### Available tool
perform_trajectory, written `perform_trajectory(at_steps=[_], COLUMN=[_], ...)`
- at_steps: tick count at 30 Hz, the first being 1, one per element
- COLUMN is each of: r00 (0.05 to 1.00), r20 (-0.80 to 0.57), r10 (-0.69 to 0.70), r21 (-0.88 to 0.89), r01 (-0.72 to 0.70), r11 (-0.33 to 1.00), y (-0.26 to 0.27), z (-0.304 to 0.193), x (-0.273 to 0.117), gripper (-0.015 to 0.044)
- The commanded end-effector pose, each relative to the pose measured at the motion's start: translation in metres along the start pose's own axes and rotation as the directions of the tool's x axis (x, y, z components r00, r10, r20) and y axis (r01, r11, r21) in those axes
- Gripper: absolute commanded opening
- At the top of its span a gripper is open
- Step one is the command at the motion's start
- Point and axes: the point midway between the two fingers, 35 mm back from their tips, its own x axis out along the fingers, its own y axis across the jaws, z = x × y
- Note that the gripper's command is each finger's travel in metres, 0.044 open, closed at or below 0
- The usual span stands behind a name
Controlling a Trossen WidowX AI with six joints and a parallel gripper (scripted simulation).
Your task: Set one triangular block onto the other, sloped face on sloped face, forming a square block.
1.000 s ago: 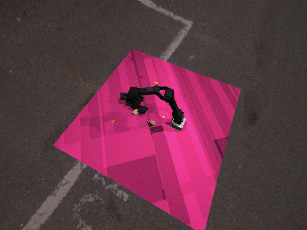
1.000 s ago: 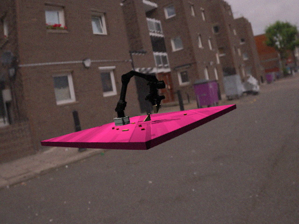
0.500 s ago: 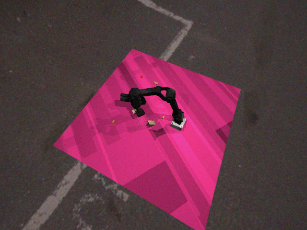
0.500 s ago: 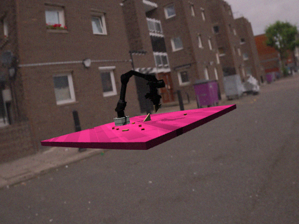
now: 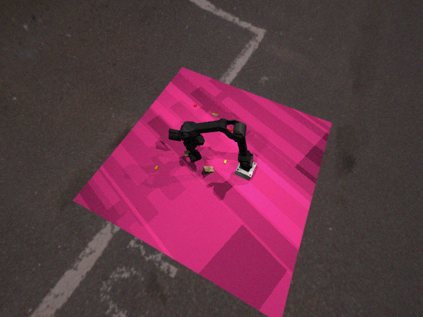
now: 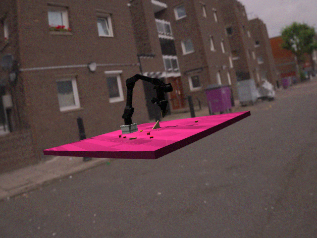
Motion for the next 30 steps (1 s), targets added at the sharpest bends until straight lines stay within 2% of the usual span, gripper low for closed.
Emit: perform_trajectory(at_steps=[1,15,30], r00=[1.000,1.000,1.000], r20=[0.000,0.004,0.008], r10=[0.006,0.003,0.000], r21=[0.004,0.004,0.004], r01=[-0.006,-0.003,0.000], r11=[1.000,1.000,1.000], y=[-0.013,-0.053,-0.095], z=[0.013,0.060,0.111], x=[-0.012,-0.036,-0.045], gripper=[0.0000,0.0000,0.0000])
